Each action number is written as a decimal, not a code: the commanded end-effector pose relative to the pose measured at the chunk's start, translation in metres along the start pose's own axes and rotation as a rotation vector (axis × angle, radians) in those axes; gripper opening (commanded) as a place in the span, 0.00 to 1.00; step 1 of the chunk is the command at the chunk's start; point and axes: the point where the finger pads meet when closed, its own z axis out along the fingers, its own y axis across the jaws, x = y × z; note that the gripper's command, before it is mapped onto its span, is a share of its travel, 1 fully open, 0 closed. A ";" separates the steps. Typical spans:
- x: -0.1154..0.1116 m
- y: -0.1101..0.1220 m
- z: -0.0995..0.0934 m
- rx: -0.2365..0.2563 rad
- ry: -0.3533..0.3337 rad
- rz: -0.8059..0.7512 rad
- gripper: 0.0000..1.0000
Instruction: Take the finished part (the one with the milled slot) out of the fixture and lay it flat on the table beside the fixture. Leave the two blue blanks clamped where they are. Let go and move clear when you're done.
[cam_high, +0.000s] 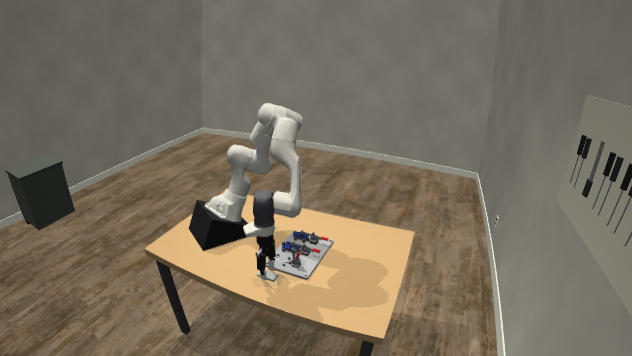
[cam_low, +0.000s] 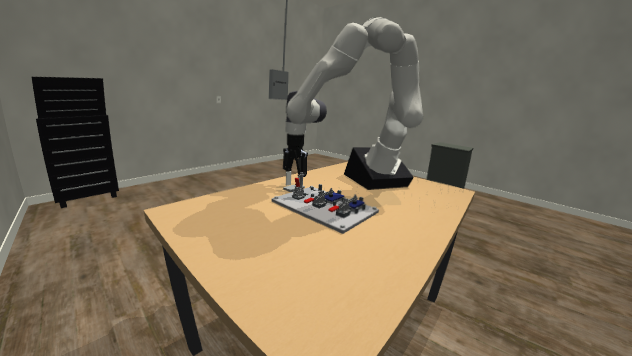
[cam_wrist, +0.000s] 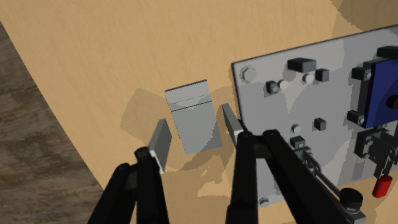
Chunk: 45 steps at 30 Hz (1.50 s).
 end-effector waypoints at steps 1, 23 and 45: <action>-0.001 -0.001 0.000 0.002 -0.002 -0.002 0.47; -0.001 -0.001 0.000 0.002 -0.002 -0.002 0.47; 0.000 -0.001 -0.034 0.002 -0.002 -0.002 0.47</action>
